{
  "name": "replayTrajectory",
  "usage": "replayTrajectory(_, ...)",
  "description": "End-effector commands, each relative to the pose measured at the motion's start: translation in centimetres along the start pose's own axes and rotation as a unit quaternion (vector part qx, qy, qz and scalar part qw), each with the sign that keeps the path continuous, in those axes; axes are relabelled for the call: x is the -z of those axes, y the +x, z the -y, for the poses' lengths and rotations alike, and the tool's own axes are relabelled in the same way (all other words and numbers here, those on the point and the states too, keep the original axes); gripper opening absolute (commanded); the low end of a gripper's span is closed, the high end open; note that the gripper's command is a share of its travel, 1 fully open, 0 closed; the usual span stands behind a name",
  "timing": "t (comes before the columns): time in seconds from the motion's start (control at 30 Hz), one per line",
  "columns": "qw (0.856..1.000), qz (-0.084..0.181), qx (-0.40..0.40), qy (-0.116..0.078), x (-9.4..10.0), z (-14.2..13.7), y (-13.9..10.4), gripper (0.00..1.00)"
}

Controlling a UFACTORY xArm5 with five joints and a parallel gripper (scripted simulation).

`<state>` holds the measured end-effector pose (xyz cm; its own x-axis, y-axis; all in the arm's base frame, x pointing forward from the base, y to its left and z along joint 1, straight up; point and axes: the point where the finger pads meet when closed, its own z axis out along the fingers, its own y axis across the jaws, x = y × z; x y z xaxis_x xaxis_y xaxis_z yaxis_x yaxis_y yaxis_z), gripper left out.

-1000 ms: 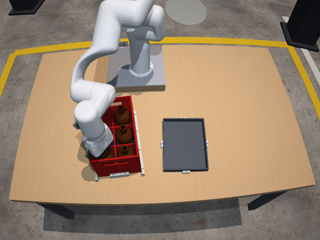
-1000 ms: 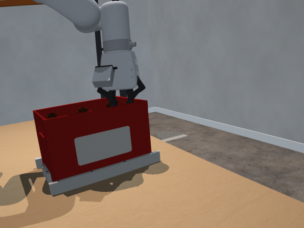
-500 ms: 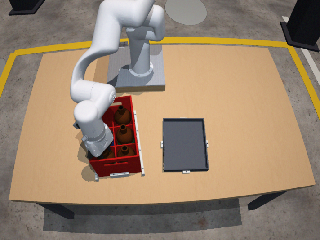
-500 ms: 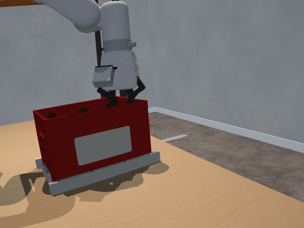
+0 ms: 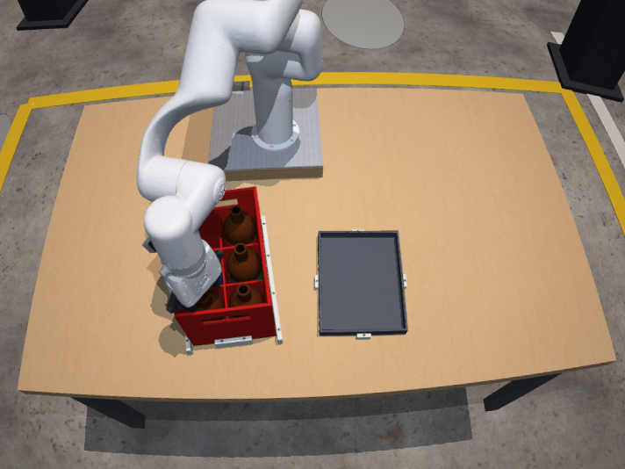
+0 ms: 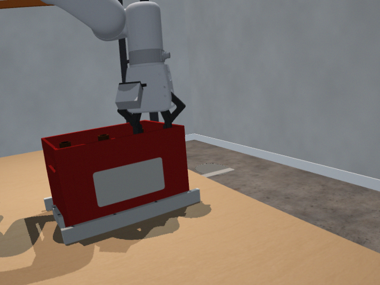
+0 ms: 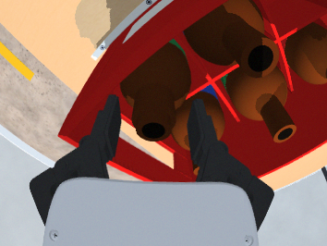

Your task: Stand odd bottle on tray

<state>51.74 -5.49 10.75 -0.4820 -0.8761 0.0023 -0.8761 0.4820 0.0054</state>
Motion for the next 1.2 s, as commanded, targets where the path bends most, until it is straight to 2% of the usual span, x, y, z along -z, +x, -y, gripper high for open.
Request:
replayTrajectory(0.0, 1.0, 0.001, 0.0, 0.002, 0.18, 0.12, -0.05, 0.65)
replayTrajectory(0.87, 1.0, 0.001, 0.0, 0.002, 0.2, 0.12, -0.05, 0.65)
replayTrajectory(1.17, 1.0, 0.001, 0.0, 0.002, 0.85, 0.11, -0.05, 0.65)
